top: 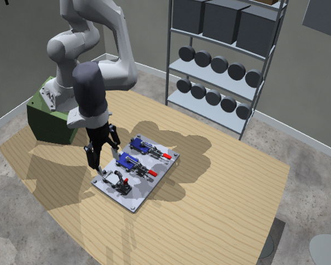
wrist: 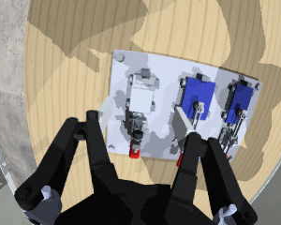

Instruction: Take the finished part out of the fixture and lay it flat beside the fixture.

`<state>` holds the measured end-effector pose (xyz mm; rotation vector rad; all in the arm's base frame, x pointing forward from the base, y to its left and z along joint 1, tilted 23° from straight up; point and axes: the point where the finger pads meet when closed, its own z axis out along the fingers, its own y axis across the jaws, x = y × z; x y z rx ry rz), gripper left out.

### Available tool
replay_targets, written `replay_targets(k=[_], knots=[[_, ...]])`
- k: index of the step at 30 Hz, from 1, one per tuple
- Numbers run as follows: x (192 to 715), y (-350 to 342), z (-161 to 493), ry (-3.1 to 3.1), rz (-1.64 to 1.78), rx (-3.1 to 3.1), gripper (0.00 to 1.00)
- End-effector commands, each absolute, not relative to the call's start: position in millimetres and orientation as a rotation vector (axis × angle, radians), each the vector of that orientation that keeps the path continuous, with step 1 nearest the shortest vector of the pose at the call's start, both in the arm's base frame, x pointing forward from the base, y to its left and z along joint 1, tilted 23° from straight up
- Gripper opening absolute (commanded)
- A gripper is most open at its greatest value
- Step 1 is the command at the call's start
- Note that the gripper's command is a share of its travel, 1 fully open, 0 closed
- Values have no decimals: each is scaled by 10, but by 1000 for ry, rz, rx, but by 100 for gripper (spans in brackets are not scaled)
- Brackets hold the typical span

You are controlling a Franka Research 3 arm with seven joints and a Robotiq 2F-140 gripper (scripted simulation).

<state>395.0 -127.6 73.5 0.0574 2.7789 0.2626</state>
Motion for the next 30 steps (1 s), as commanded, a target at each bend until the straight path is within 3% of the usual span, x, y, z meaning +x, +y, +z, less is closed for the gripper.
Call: replay_targets(k=[1,30], knots=[[3941,-1300,735,2776,251,41,58],[4090,-1228,339,2776,251,41,58]])
